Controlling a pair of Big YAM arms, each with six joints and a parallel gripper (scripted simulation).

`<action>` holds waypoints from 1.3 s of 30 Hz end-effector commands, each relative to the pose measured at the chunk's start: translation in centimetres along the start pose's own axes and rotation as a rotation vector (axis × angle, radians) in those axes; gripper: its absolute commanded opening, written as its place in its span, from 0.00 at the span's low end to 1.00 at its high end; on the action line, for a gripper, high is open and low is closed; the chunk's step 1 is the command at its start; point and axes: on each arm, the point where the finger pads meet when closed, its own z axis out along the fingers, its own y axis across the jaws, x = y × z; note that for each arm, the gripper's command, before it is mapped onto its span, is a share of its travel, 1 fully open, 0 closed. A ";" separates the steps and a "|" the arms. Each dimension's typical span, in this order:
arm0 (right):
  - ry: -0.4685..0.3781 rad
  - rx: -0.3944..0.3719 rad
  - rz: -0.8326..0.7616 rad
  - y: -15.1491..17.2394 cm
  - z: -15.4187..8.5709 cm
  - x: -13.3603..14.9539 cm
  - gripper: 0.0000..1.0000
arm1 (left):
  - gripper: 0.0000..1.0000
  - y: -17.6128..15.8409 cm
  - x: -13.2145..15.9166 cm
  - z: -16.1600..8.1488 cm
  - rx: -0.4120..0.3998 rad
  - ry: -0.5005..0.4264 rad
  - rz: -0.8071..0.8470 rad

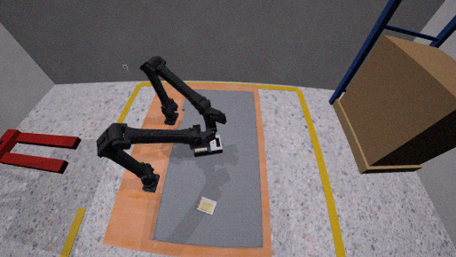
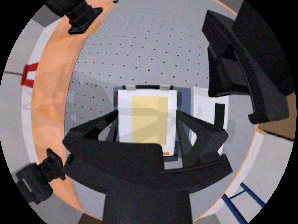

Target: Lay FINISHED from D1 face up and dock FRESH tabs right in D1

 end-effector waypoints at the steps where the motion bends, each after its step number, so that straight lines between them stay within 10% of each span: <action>1: 0.007 0.005 -0.001 -0.2 -0.3 0.0 0.00 | 0.00 -0.7 -0.9 -0.5 -0.002 -0.007 0.005; 39: 0.007 0.005 -0.001 -0.2 -0.3 0.0 0.00 | 0.00 -1.0 -1.2 -1.3 0.014 -0.025 0.009</action>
